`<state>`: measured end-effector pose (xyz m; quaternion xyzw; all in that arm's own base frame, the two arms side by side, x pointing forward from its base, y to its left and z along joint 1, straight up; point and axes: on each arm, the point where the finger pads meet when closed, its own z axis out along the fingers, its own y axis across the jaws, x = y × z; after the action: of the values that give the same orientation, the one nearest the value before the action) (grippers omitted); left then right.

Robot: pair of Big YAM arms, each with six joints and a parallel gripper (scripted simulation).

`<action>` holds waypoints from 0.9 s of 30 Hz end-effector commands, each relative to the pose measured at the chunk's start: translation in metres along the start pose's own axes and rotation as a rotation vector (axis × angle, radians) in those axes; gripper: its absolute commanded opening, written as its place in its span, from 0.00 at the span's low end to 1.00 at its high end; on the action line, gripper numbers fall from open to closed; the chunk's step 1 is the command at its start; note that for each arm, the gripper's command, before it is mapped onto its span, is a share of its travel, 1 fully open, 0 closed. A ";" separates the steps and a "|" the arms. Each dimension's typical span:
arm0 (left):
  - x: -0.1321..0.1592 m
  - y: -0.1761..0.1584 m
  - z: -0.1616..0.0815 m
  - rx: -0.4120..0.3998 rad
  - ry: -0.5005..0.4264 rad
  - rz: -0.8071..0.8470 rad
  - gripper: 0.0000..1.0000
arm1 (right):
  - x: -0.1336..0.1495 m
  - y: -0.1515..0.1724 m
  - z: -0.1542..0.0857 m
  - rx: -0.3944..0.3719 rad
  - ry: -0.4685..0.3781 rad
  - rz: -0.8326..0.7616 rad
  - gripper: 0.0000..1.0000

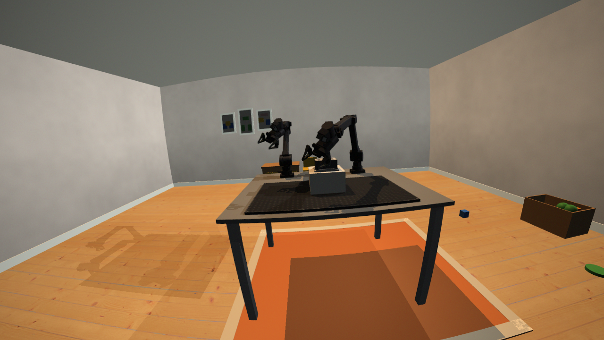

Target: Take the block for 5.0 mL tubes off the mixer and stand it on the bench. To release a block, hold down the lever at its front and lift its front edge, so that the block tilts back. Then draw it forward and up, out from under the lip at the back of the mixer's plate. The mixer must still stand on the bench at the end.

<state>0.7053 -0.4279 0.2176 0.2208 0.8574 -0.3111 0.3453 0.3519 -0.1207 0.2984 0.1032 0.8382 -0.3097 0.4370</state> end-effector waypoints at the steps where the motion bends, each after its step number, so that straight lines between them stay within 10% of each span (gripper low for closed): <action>1: -0.022 -0.006 -0.014 0.002 -0.047 0.021 1.00 | -0.044 -0.008 -0.013 -0.010 -0.046 0.068 1.00; 27: -0.021 -0.006 -0.014 0.003 -0.046 0.030 1.00 | 0.007 0.025 -0.049 -0.261 0.355 -0.055 1.00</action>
<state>0.7053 -0.4279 0.2176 0.2227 0.8569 -0.3103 0.3461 0.3182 -0.0684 0.2779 0.0603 0.9360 -0.1935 0.2879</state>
